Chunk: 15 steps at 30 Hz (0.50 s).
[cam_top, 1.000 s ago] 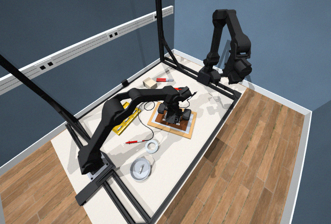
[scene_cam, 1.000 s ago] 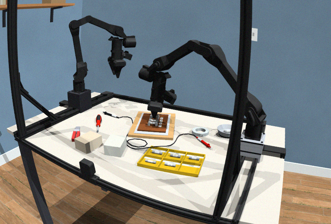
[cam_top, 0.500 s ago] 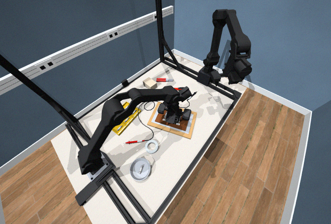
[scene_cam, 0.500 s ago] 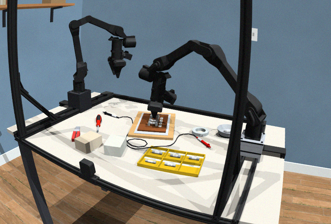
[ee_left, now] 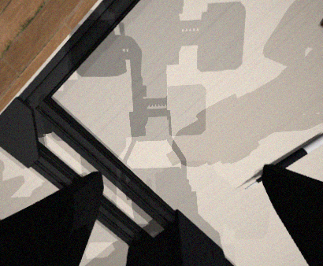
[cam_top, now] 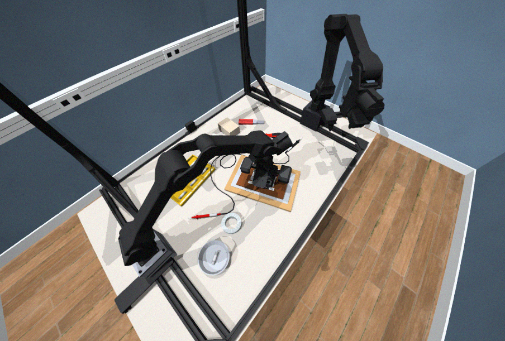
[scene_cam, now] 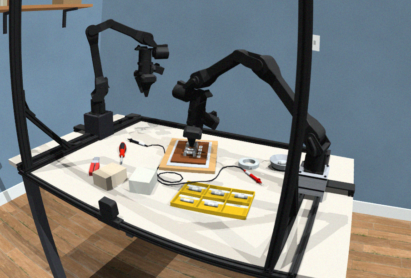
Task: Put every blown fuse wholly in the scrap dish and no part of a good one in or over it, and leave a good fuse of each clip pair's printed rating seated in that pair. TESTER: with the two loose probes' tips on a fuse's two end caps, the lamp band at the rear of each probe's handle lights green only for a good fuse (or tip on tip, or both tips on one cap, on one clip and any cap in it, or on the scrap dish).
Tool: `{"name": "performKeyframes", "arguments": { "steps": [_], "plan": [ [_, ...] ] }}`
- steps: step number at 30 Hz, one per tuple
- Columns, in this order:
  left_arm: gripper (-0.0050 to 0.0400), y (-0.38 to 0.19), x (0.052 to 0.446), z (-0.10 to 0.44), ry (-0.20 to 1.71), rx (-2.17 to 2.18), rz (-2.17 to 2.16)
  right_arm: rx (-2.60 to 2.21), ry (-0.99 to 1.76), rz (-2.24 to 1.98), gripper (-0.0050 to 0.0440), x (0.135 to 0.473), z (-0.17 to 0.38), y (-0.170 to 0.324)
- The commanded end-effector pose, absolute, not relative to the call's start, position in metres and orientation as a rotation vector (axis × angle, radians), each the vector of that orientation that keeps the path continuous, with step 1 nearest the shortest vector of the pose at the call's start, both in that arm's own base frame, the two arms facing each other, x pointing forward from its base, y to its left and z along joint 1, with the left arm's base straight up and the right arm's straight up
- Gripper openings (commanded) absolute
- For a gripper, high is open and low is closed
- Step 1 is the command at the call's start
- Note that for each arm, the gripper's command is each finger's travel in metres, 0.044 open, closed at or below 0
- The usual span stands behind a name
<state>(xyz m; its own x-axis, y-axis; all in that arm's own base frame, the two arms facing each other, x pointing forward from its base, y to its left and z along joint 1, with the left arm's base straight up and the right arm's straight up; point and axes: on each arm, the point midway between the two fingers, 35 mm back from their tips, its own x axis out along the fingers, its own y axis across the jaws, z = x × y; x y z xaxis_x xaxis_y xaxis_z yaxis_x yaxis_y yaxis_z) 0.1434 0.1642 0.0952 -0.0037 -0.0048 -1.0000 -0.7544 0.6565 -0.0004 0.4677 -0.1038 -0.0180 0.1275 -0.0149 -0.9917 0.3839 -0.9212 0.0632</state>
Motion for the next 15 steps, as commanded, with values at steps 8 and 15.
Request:
{"name": "performKeyframes", "arguments": {
  "steps": [8, 15],
  "plan": [
    [0.0400, 0.1677, 0.1458, 0.1009, 1.450, -0.661, 0.672, 2.012, 0.382, -2.010, -0.0050, 0.4401, -0.0679, -0.1074],
    [0.0400, 0.1677, 0.1458, 0.1009, 1.450, -0.661, 0.672, 2.012, 0.382, -2.010, -0.0050, 0.4401, -0.0684, -0.1073]
  ]
}}
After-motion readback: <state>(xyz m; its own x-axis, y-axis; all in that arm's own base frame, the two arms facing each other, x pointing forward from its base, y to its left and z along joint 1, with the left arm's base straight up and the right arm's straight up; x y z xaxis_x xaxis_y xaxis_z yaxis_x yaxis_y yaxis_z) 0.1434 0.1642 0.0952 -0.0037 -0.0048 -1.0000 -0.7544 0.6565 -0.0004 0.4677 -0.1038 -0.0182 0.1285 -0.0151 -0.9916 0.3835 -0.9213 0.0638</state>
